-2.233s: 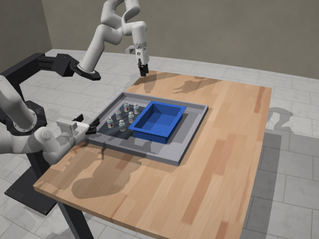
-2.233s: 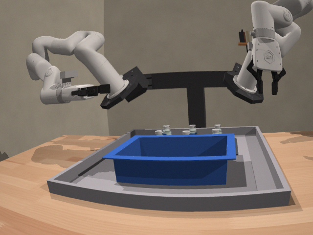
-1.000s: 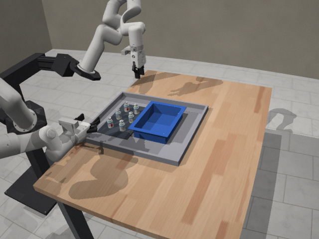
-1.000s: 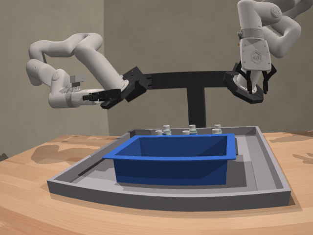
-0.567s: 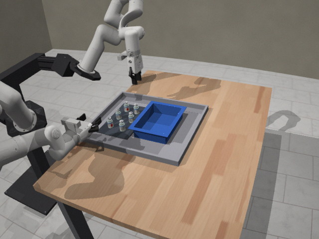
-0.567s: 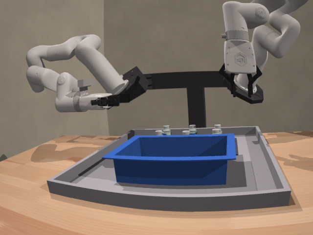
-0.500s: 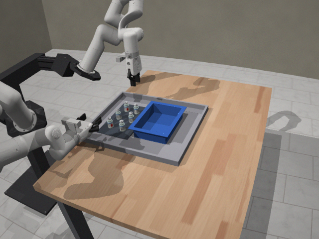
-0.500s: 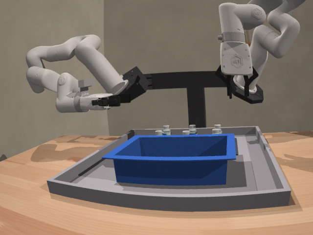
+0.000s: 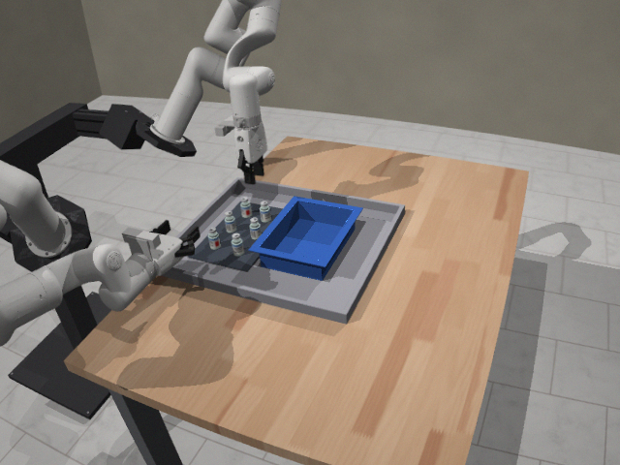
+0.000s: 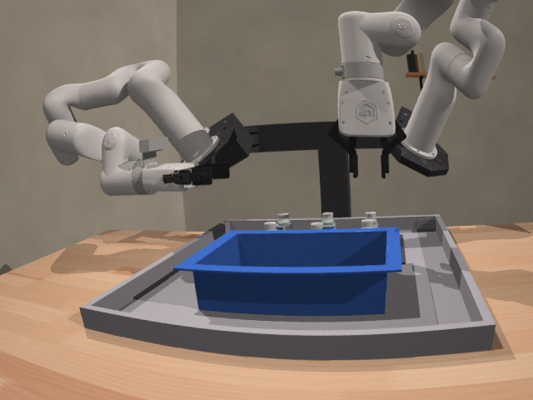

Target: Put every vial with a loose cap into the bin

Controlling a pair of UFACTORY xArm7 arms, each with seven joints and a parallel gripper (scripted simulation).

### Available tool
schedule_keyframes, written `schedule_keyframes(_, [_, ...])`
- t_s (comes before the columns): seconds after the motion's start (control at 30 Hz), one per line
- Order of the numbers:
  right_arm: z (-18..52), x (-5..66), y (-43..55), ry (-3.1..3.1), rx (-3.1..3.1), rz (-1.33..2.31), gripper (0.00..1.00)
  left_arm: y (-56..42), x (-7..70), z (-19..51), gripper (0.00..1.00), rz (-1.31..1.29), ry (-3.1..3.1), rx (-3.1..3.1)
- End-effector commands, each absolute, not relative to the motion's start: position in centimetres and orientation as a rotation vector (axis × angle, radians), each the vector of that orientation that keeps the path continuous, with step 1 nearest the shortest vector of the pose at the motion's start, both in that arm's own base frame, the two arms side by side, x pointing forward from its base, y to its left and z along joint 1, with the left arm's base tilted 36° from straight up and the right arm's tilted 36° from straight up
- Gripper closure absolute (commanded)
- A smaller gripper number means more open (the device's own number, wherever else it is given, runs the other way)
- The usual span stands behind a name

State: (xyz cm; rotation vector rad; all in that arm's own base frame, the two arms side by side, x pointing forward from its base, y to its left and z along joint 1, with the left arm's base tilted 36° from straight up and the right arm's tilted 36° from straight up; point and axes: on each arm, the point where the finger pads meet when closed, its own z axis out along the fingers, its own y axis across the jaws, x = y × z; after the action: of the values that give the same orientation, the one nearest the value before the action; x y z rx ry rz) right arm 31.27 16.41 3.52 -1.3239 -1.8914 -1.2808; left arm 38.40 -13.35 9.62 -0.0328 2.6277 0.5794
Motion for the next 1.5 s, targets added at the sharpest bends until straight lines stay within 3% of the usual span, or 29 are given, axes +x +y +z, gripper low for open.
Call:
schedule_keyframes(0.0, [3.4,31.2,16.7,-1.891,-1.318,-1.283,0.00,-16.1,39.6,6.8,0.50,0.605,2.633,-0.022])
schedule_keyframes(0.8, [3.3,31.2,16.8,-1.890,-1.318,-1.285,0.00,-23.8,43.3,0.5,0.50,0.601,2.635,-0.017])
schedule_keyframes(1.47, [3.3,31.2,16.8,-1.890,-1.318,-1.285,0.00,-23.3,43.0,0.9,0.50,0.597,2.635,-0.014])
